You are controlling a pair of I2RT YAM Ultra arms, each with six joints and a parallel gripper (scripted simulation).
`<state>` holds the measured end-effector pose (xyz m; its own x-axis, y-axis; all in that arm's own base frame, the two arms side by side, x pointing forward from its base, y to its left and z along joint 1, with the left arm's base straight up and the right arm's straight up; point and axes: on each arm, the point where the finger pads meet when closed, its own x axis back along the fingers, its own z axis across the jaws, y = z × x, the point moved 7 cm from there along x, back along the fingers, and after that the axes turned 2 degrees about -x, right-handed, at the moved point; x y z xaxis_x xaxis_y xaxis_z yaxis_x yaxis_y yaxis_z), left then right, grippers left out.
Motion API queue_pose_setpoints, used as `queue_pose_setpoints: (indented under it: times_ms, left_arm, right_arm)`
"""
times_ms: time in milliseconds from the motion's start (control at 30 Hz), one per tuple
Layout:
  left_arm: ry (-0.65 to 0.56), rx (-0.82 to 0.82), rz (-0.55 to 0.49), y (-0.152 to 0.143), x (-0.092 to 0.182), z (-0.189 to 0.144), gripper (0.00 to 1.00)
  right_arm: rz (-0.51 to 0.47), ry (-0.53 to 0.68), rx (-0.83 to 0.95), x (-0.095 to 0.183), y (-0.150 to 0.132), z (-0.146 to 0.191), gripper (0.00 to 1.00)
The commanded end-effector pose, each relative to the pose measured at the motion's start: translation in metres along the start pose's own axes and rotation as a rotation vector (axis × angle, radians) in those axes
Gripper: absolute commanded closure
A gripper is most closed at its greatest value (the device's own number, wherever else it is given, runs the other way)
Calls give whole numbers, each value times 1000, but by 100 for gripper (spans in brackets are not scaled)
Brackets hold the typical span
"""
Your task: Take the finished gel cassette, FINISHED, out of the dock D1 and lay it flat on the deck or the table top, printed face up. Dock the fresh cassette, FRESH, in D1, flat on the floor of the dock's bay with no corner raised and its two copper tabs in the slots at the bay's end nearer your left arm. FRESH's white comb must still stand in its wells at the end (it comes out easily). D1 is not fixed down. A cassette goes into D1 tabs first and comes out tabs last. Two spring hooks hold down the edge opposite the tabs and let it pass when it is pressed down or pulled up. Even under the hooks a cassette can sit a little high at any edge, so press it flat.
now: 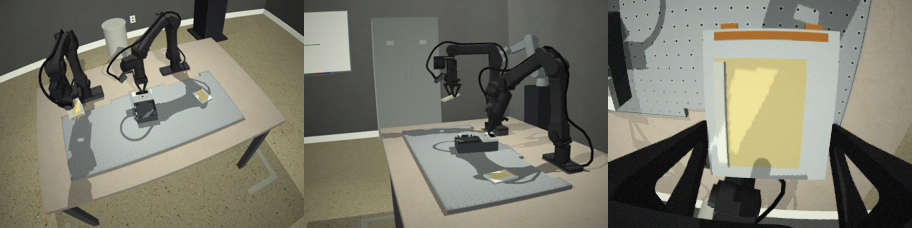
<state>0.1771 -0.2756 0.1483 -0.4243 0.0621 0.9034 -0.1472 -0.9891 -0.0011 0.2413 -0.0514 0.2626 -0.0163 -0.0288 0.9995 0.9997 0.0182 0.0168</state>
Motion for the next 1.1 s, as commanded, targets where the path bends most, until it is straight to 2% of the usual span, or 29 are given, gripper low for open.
queue_pose_setpoints:
  times_ms: [0, 1067]
  left_arm:
    - [18, 12, -36, 7, 3, 1, 100]
    - [18, 12, -36, 6, -8, -5, 100]
  right_arm:
    - [2, -9, -1, 16, 1, 1, 100]
    - [2, -9, -1, 16, 1, 1, 100]
